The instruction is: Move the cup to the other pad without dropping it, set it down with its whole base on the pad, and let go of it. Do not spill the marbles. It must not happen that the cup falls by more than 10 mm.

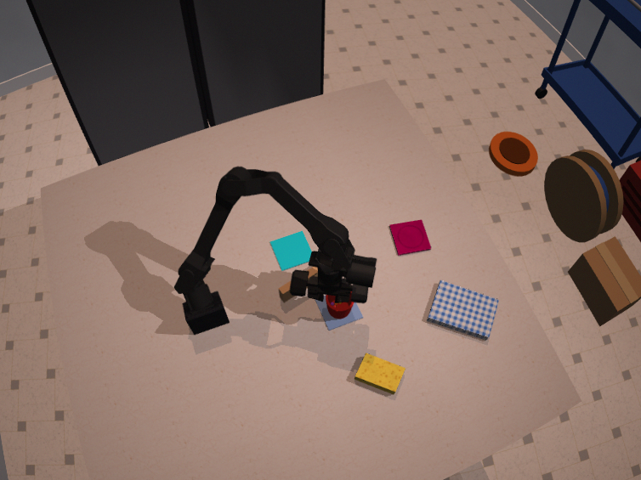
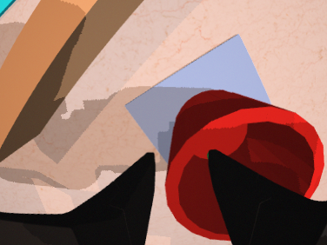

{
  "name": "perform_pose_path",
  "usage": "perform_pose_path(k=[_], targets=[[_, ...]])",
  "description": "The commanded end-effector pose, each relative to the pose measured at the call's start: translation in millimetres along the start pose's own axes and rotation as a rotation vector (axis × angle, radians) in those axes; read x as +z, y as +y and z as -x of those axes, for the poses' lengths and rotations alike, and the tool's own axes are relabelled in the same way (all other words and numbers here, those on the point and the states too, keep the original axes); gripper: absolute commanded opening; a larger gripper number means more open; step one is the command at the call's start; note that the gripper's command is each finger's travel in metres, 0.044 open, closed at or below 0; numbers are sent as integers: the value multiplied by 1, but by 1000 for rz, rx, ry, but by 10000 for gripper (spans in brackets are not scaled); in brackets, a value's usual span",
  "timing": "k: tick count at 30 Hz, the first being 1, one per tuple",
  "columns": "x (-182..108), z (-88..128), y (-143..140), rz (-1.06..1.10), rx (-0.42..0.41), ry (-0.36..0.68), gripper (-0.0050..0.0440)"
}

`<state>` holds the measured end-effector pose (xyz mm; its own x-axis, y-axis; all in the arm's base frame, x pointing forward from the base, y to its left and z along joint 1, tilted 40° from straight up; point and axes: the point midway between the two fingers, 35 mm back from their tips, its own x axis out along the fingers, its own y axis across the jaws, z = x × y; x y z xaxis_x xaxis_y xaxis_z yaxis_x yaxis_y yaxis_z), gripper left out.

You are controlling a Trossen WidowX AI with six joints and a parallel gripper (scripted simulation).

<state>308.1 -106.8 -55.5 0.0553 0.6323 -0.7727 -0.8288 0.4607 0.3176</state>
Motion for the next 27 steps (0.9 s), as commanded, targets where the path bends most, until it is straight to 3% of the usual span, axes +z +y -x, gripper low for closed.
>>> perform_pose_path(k=[1,15,16,27], targets=[[3,-3,0,4,-7,-5,148],[3,-7,1,4,-6,-5,148],[3,-6,0,9,-10,1,124],[3,-6,0,9,-10,1,50]])
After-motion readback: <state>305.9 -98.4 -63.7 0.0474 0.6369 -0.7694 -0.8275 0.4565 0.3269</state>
